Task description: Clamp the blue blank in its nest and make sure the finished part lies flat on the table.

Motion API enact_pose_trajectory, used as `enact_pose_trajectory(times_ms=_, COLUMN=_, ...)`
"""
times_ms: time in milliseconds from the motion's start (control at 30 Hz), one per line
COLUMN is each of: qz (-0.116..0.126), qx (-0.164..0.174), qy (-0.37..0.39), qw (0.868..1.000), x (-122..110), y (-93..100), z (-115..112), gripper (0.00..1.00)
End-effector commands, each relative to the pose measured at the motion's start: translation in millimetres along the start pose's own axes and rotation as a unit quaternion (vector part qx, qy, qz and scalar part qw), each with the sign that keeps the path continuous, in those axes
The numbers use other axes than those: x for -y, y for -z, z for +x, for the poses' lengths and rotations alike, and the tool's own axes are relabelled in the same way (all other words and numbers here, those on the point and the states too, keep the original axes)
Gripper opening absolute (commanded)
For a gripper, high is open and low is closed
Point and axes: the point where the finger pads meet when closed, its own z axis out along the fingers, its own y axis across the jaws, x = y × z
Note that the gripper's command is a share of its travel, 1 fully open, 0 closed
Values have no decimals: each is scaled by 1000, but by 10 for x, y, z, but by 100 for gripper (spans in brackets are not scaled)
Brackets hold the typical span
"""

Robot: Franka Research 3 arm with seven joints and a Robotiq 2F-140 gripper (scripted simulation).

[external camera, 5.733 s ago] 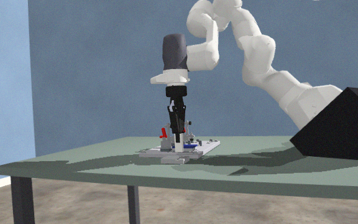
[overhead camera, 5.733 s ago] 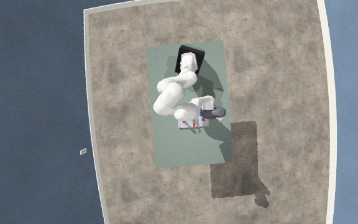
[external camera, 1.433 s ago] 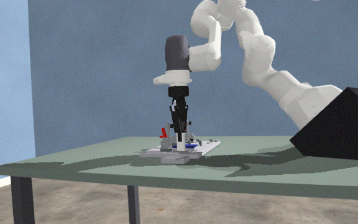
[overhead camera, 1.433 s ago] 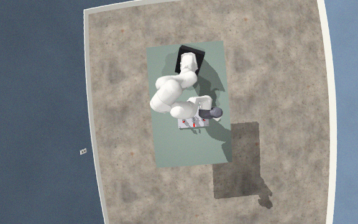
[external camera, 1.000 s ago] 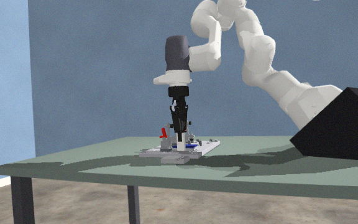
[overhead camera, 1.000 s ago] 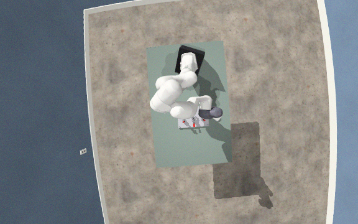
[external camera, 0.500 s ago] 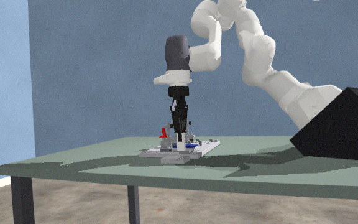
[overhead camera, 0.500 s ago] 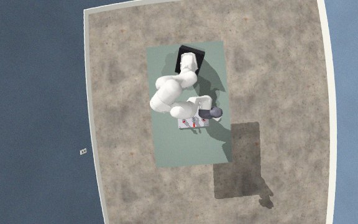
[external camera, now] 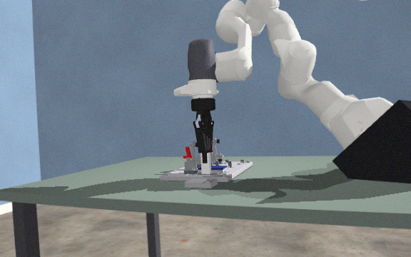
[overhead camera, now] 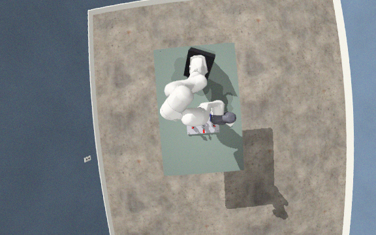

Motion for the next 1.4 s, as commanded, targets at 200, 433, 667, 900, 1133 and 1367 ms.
enact_pose_trajectory(times_ms=200, qz=-2, qx=-1, qy=-8, qw=1000, x=5, y=115, z=9, gripper=0)
enact_pose_trajectory(times_ms=433, qz=-2, qx=-1, qy=-8, qw=1000, x=6, y=372, z=9, gripper=0)
enact_pose_trajectory(times_ms=667, qz=-2, qx=-1, qy=-8, qw=1000, x=7, y=398, z=9, gripper=0)
enact_pose_trajectory(times_ms=900, qz=-2, qx=-1, qy=-8, qw=1000, x=7, y=400, z=9, gripper=28)
enact_pose_trajectory(times_ms=1133, qz=-2, qx=-1, qy=-8, qw=1000, x=8, y=636, z=9, gripper=28)
enact_pose_trajectory(times_ms=1367, qz=-2, qx=-1, qy=-8, qw=1000, x=11, y=1416, z=7, gripper=28)
